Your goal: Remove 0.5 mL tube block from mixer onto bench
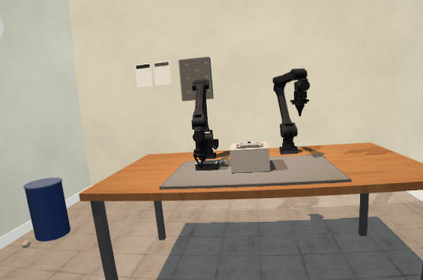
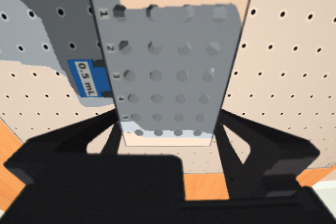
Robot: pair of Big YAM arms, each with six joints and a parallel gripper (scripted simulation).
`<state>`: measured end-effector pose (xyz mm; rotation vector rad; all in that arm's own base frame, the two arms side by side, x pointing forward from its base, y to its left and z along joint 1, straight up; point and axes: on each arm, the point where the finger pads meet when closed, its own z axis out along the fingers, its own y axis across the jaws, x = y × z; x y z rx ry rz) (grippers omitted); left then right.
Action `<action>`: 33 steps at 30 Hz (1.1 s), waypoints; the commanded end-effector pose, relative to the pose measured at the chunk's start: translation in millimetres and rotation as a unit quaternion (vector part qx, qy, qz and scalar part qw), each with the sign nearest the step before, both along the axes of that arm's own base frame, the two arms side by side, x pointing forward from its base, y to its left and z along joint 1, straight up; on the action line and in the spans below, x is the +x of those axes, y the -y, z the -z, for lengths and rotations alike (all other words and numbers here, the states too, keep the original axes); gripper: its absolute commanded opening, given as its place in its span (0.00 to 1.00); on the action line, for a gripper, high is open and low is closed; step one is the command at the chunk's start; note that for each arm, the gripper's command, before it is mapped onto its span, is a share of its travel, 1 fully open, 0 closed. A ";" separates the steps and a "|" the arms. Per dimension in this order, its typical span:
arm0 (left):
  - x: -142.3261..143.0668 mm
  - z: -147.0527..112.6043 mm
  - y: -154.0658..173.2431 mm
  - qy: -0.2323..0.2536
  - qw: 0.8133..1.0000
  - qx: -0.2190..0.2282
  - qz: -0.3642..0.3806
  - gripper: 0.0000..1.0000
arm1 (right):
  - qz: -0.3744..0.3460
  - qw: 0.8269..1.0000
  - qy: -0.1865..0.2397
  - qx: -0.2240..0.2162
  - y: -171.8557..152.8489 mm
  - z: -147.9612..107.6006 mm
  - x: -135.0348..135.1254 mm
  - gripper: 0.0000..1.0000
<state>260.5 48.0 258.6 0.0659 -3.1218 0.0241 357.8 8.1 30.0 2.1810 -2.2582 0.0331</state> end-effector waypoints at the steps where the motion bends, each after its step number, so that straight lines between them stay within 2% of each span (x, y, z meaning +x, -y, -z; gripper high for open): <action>1: 7.6 -20.0 -5.4 0.021 1.000 0.005 -0.011 0.00 | 0.003 0.999 0.034 0.006 1.1 -17.4 21.0 0.00; 27: 8.7 -21.2 -5.8 0.024 1.000 0.006 -0.010 0.00 | 0.002 1.000 0.027 0.005 0.9 -9.6 16.8 0.00; 28: 8.8 -21.2 -5.8 0.024 1.000 0.006 -0.010 0.00 | 0.002 1.000 0.027 0.005 0.9 -9.6 16.8 1.00; 33: 9.1 -21.5 -5.9 0.025 1.000 0.007 -0.010 0.00 | 0.002 1.000 0.027 0.005 0.9 -9.6 16.8 1.00</action>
